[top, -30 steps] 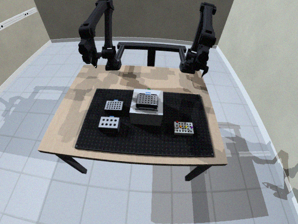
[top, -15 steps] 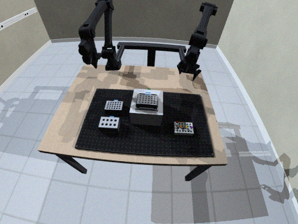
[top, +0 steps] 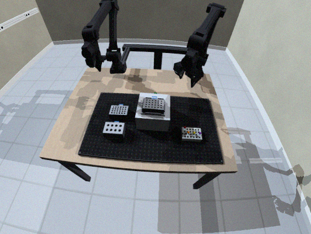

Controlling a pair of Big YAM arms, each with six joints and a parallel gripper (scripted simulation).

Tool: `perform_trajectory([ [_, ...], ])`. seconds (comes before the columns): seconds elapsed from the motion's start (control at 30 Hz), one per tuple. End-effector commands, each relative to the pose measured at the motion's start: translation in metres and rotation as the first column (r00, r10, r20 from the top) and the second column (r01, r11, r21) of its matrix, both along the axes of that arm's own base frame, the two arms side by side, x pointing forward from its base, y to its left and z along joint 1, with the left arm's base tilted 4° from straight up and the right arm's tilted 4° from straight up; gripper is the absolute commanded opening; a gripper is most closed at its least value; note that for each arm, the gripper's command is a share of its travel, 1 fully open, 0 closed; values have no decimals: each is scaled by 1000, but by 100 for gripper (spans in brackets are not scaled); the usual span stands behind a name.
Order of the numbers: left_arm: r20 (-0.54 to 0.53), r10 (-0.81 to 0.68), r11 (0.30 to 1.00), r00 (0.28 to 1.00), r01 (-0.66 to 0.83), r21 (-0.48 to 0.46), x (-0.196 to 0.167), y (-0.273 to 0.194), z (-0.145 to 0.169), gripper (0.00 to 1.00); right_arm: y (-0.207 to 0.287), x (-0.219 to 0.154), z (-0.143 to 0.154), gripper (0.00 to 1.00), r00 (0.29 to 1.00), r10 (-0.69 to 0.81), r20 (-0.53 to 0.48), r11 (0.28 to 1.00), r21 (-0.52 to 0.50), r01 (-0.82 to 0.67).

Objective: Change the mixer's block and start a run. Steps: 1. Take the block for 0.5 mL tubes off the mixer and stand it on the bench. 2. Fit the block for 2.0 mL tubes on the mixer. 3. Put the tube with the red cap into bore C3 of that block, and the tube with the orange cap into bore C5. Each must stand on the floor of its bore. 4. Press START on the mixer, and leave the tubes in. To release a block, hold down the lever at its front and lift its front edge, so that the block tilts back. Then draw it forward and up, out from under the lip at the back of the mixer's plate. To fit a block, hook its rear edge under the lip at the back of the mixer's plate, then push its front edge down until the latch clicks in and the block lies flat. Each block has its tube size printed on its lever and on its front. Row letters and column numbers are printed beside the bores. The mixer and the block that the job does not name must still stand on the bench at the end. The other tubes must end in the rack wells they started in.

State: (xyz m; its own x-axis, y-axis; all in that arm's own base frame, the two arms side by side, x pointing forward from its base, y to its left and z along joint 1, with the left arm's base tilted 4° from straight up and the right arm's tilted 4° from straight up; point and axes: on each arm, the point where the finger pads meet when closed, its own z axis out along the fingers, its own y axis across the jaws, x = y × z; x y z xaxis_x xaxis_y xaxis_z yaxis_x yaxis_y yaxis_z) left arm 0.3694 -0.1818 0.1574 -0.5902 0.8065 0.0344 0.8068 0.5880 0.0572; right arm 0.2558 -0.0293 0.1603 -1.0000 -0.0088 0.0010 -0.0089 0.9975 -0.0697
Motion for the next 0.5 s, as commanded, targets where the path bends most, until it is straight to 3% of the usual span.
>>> perform_trajectory([
  [0.0,-11,-90,996,996,90,-1,21,-14,0,100,-6,18,17,0,998,-4,57,1000,-7,5],
  [0.27,5,-209,978,978,209,0,32,-44,8,100,-7,20,20,0,998,-4,64,1000,-8,5],
  [0.47,-29,-343,939,939,343,3,47,-75,-5,100,-7,22,22,0,998,-4,70,1000,-8,4],
])
